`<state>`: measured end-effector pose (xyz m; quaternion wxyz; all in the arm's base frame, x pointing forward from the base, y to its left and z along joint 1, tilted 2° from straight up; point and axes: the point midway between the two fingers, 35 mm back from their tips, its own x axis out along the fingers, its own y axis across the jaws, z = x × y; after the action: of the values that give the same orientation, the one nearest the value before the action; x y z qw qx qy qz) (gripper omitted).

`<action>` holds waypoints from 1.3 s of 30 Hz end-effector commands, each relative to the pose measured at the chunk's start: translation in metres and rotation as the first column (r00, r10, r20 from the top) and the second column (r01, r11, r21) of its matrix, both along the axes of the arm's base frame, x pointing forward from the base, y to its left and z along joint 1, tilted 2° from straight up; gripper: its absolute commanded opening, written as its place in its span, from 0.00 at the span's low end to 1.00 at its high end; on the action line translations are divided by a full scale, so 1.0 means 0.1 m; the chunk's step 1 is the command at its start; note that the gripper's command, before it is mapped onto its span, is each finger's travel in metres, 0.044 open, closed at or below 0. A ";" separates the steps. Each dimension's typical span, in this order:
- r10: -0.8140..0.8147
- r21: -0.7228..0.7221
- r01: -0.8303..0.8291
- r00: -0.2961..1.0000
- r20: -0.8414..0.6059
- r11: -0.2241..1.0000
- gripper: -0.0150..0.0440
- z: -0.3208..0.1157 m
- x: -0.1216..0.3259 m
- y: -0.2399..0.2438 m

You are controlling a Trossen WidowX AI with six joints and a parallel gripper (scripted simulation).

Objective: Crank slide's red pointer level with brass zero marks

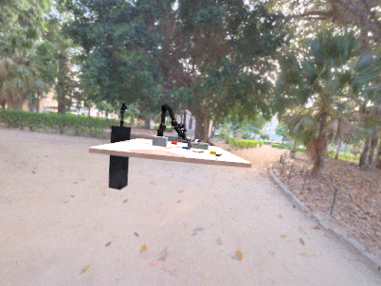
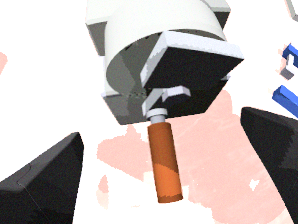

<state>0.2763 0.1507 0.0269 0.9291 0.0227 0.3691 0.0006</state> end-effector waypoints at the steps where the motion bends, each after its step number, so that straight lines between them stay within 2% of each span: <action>1: 0.002 0.012 -0.002 1.000 0.012 1.000 1.00 0.23 0.05 0.04; 13: 0.000 0.012 0.000 1.000 0.012 1.000 1.00 1.08 -0.04 -0.05; 24: 0.035 0.031 -0.034 0.999 -0.018 0.999 1.00 1.10 0.23 -0.08; 39: 0.329 -0.040 -0.329 0.944 -0.011 0.943 1.00 1.12 1.07 -0.34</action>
<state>0.3696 0.1218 0.1366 0.9155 -0.0452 0.3796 0.1256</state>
